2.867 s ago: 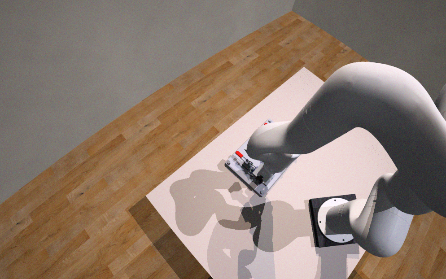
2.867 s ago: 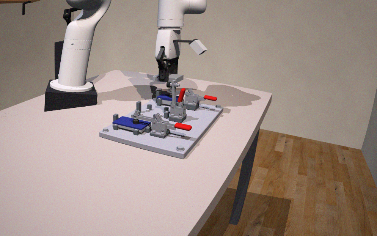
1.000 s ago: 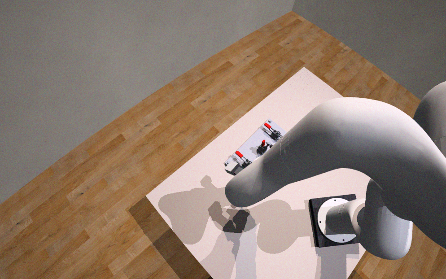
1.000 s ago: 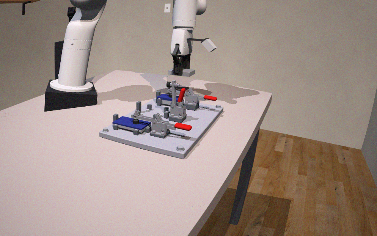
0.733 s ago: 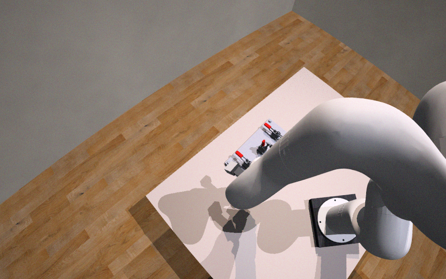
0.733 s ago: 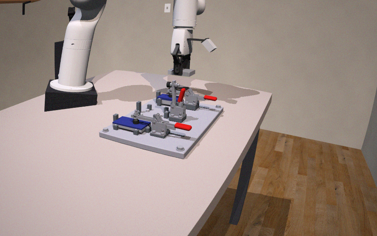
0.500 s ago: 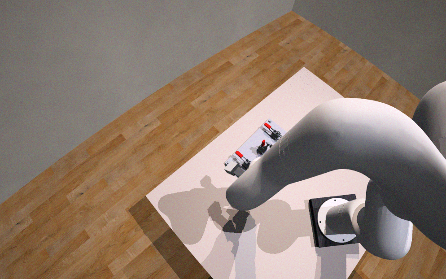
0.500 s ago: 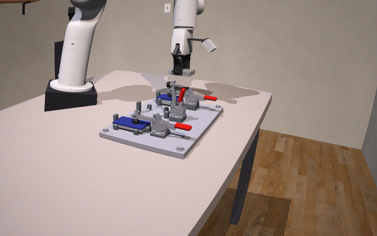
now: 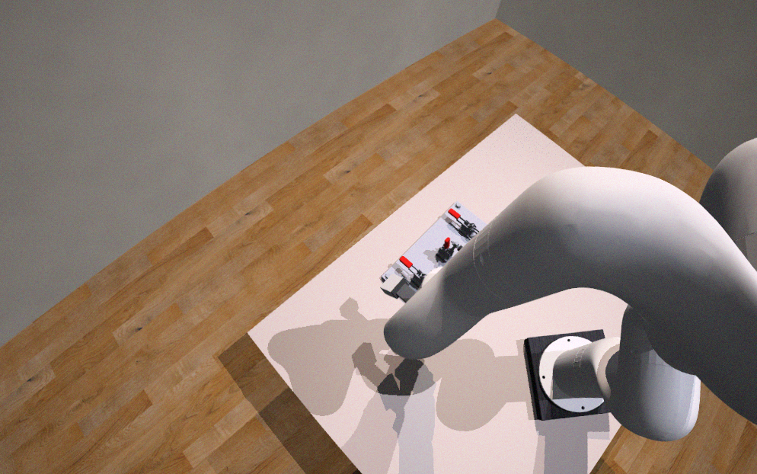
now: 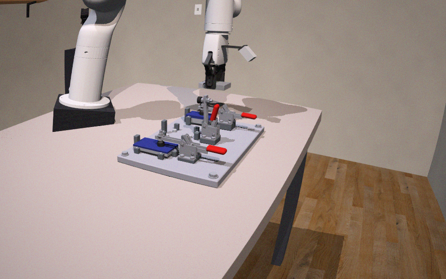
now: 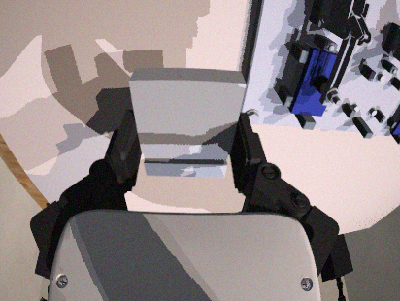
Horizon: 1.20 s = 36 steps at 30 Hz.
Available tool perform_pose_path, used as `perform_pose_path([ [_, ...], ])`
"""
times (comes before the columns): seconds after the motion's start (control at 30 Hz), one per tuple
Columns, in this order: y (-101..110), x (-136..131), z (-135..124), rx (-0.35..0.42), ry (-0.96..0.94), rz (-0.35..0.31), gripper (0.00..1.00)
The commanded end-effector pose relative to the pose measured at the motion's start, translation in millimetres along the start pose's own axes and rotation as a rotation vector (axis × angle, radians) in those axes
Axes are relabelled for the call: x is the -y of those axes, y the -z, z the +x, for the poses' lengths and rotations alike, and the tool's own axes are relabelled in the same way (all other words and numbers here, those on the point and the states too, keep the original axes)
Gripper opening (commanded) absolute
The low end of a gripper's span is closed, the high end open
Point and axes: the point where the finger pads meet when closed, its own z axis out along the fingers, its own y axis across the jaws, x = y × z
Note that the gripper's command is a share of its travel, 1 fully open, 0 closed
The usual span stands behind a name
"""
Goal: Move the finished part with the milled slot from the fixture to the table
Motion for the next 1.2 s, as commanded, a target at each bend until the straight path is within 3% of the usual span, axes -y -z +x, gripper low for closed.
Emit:
perform_pose_path([
  [0.0, 0.4, 0.4, 0.7, -0.001, 0.000, 0.000, 0.00],
  [1.17, -4.8, 0.4, 0.7, -0.001, 0.000, 0.000, 0.00],
])
